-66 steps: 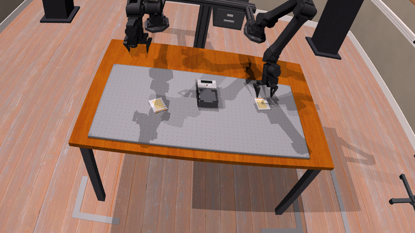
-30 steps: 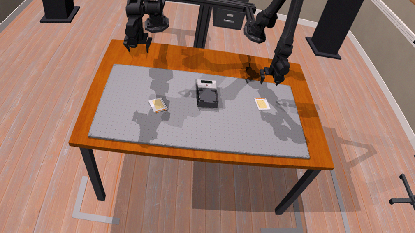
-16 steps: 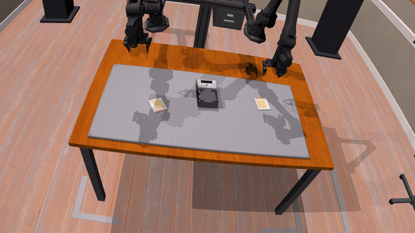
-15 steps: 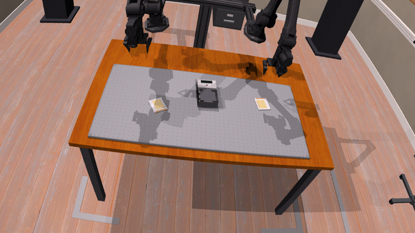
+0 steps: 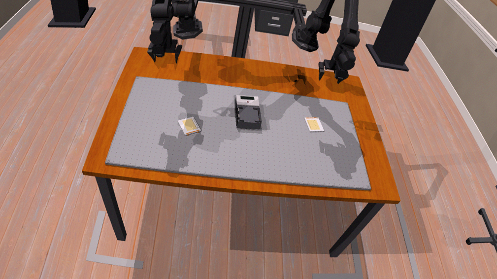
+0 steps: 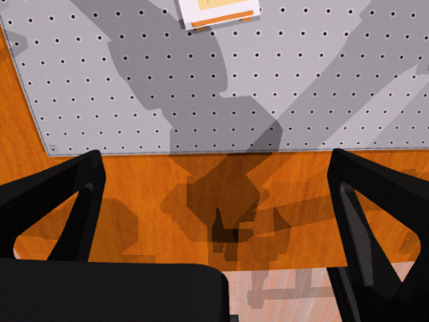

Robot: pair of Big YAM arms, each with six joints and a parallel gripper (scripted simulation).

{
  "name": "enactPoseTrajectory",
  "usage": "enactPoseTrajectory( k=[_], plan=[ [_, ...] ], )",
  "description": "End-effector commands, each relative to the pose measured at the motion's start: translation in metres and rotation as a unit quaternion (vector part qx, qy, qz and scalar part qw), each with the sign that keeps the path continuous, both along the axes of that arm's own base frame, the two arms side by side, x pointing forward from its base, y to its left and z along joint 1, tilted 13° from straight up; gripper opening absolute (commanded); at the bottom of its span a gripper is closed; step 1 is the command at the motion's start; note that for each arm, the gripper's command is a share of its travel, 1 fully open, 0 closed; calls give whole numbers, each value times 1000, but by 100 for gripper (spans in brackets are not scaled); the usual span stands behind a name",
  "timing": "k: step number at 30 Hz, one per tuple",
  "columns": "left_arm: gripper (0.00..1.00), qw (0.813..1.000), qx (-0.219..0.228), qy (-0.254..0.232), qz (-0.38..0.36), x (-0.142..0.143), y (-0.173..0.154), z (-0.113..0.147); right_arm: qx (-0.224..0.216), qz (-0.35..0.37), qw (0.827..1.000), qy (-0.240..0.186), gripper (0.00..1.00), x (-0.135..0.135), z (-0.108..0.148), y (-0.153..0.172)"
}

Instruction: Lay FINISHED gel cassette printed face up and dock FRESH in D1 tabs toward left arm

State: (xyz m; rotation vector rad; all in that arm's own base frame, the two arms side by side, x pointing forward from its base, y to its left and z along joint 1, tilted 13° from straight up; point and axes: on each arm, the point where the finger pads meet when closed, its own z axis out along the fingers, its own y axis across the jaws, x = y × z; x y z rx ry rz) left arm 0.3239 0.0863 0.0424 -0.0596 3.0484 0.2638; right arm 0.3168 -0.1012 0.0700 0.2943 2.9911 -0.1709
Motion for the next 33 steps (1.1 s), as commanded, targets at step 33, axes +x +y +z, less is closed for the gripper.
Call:
enactPoseTrajectory(
  k=[33],
  plan=[
    [100,1000,4,-20,1,18,-2,20,-16,101,994,-50,98,59,-26,31]
  ],
)
